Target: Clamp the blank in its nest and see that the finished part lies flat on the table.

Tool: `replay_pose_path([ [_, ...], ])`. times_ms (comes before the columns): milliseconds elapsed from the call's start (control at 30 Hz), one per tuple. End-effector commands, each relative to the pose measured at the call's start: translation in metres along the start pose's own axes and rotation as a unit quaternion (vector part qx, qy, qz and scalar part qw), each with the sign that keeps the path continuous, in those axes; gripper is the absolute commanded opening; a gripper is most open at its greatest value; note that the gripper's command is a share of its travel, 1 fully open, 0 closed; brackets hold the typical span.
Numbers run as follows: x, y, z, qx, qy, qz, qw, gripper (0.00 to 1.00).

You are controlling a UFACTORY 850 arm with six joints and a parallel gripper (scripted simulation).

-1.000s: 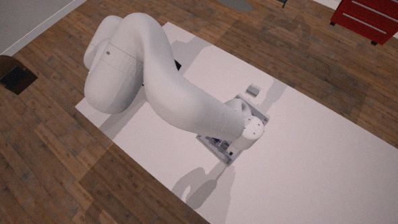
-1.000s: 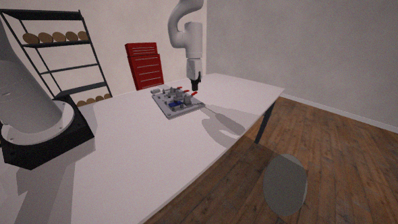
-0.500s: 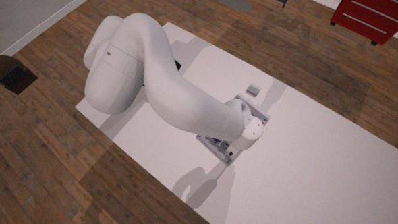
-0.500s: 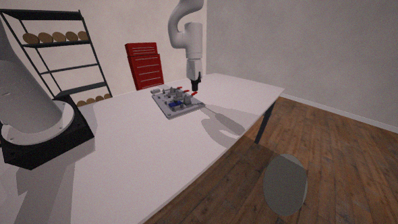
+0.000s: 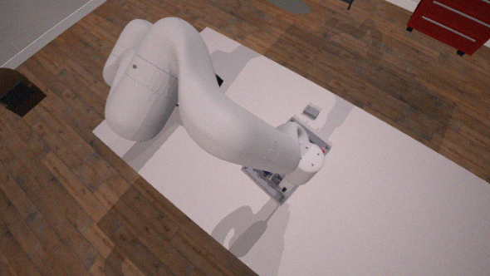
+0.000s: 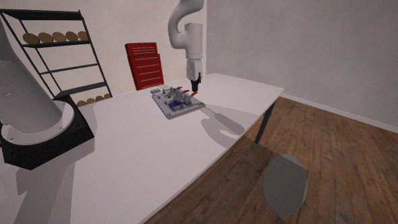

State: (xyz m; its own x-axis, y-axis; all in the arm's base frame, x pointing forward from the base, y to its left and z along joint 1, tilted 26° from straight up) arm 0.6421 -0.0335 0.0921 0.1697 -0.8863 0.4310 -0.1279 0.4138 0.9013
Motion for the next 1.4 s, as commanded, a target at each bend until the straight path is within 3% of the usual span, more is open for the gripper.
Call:
replay_pose_path([
  [0, 0.0002, 0.0008, -0.0008, 0.001, 0.000, 0.000, 1.000, 0.00],
  [1367, 0.0002, -0.0037, -0.0008, 0.001, 0.000, 0.000, 1.000, 0.00],
])
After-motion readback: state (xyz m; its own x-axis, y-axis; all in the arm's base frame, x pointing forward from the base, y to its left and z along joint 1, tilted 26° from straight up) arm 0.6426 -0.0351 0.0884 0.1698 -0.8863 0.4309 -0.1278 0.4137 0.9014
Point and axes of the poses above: the point where the finger pads meet when closed, its own y axis back along the fingers, its own x axis across the jaws, z = x × y, the point moved 1 cm from there along y, back along the fingers, and after that the axes turned 15 degrees about y, right-handed, at the moved point
